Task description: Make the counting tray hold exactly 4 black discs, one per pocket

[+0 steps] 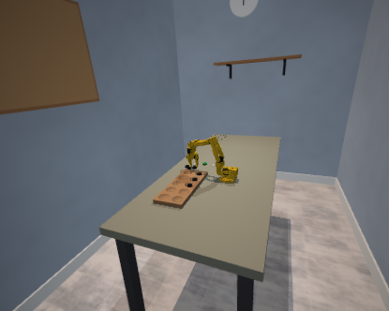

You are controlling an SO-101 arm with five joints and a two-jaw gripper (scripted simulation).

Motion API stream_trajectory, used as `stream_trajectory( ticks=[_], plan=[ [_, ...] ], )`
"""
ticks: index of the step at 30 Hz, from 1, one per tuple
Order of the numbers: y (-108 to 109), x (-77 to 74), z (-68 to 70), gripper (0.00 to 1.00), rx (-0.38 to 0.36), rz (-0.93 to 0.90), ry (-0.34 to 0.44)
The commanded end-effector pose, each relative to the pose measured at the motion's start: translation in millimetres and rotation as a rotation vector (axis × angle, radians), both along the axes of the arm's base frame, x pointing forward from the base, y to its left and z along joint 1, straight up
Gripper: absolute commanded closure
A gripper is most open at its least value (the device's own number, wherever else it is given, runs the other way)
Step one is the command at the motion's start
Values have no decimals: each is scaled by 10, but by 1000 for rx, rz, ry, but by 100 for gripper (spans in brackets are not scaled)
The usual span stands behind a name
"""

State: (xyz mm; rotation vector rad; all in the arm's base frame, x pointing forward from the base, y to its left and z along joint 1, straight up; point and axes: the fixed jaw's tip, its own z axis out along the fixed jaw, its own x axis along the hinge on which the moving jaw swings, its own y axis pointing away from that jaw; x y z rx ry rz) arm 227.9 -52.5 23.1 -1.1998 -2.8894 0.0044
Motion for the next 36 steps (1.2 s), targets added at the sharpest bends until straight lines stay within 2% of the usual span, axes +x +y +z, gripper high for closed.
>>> stream_trajectory(
  ticks=[1,7,14,15,36],
  plan=[
    [-38,87,225,100,-20,0,-79],
    [-42,71,297,100,-20,0,-79],
    [-43,69,308,100,-20,0,-79],
    [-50,75,345,100,-23,2,-87],
    [7,90,345,100,-22,26,-87]
  ],
)
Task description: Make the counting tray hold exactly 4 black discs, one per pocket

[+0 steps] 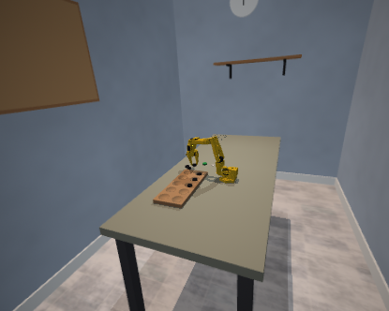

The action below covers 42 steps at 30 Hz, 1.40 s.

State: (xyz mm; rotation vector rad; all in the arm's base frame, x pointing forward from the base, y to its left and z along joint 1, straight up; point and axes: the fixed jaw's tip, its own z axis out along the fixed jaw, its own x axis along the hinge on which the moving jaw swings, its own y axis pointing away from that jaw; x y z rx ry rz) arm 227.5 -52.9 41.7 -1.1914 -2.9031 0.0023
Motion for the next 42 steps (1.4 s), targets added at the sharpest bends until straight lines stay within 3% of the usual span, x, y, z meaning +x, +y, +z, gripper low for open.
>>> stream_trajectory(
  ticks=[1,27,42],
  plan=[
    [27,97,159,100,-19,24,-78],
    [716,163,160,100,-8,310,-80],
    [810,156,160,100,-6,348,-80]
  ],
)
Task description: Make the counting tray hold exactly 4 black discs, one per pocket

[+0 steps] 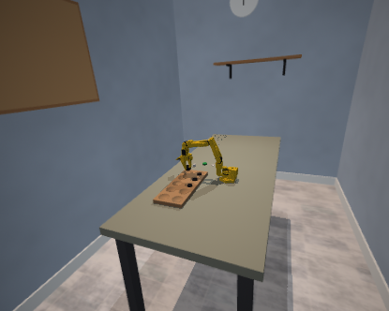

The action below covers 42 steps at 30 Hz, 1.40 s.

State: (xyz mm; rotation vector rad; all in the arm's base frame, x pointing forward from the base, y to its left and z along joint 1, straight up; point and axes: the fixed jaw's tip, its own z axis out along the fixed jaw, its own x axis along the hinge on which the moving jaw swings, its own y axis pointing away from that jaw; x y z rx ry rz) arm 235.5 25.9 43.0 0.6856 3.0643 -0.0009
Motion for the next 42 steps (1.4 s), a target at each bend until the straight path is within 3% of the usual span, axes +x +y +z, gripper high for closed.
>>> stream_trajectory(
  ticks=[1,31,42],
  plan=[
    [22,76,147,100,7,10,-75],
    [43,70,111,100,7,17,-69],
    [43,77,33,100,7,17,-69]
  ],
)
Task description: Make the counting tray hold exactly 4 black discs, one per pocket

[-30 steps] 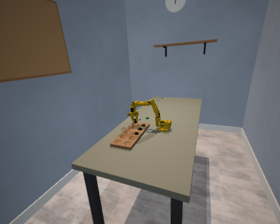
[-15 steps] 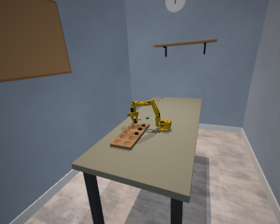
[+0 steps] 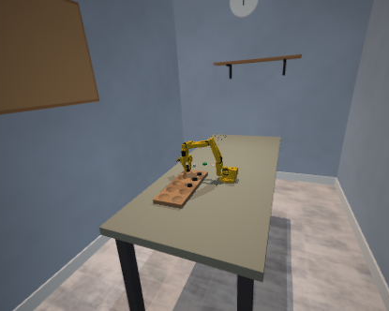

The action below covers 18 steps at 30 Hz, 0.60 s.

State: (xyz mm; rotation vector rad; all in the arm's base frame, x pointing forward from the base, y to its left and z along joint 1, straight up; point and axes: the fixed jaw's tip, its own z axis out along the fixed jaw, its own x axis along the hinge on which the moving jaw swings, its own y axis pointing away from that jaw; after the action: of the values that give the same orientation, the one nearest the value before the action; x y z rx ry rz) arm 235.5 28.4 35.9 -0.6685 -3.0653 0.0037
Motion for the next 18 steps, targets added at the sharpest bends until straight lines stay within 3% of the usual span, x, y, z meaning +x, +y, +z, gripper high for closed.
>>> stream_trajectory(
  ticks=[1,18],
  plan=[
    [18,78,92,100,8,7,-75],
    [18,81,25,100,8,7,-75]
  ],
)
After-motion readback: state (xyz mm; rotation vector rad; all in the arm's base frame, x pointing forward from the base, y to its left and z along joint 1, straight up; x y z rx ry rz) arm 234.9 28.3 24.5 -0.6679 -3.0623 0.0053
